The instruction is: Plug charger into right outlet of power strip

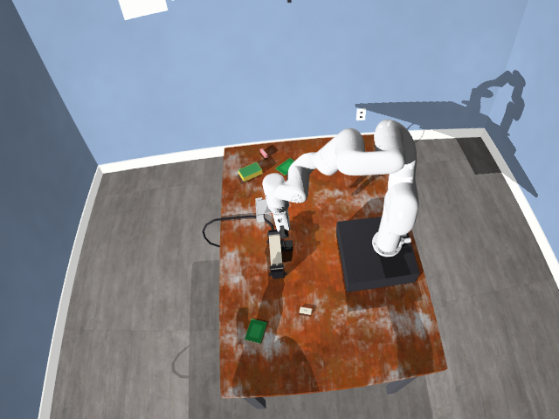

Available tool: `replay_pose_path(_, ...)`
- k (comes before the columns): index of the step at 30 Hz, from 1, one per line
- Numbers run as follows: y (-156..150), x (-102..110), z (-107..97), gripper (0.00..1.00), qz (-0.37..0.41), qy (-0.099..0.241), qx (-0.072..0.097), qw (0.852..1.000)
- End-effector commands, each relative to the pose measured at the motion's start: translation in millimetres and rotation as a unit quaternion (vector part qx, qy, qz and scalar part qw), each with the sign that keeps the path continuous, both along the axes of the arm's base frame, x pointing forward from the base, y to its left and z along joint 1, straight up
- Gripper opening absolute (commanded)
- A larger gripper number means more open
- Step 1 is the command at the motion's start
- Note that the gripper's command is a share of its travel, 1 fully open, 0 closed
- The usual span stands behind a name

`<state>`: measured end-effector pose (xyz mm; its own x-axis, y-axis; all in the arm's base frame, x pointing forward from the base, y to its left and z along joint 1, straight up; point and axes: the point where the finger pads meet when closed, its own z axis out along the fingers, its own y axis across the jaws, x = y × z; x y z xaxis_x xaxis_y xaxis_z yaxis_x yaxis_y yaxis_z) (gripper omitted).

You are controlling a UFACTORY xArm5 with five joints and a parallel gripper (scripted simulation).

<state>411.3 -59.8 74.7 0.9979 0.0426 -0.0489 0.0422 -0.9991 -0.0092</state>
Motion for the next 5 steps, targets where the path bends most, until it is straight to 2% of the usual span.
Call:
replay_pose_path(1,-0.2,1.3,1.3,0.44,0.000,-0.002,0.000,1.000)
replay_pose_path(5,-0.2,1.3,1.3,0.44,0.000,-0.002,0.000,1.000)
